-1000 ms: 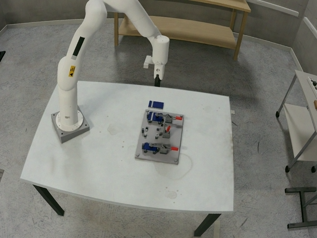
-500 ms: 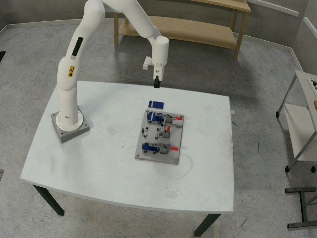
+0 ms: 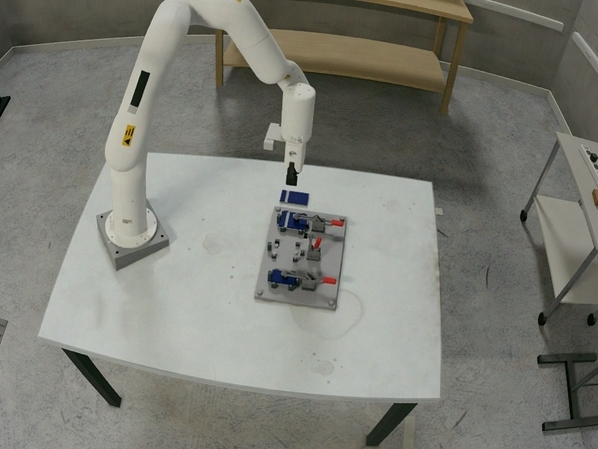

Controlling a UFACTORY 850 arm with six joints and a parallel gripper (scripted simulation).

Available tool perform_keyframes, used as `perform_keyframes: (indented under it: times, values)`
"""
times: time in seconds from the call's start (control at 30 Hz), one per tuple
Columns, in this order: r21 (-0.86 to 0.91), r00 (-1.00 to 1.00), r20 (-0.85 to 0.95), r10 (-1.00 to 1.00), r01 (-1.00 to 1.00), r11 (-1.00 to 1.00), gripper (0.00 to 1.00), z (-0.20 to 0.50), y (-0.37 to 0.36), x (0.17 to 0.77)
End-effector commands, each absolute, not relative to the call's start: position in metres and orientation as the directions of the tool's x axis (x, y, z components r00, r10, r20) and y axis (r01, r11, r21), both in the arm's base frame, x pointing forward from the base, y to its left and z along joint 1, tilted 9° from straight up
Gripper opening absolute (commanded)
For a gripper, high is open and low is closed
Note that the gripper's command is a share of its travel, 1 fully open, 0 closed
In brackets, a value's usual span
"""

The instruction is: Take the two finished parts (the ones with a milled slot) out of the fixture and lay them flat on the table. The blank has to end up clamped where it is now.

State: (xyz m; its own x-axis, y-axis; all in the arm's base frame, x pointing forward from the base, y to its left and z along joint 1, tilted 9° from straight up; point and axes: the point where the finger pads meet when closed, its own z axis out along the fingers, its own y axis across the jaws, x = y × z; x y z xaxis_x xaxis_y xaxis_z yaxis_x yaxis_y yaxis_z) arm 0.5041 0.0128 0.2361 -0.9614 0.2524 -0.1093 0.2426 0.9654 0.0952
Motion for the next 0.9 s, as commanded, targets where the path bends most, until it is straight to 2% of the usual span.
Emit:
perform_keyframes:
  times: [0.0,0.87]
  values:
    - [0.099,-0.962,-0.110,0.251,0.241,0.965,0.48,0.2354,-0.0033,0.5010]
    - [0.099,-0.962,-0.110,0.251,0.241,0.965,0.48,0.2314,-0.0052,0.5009]
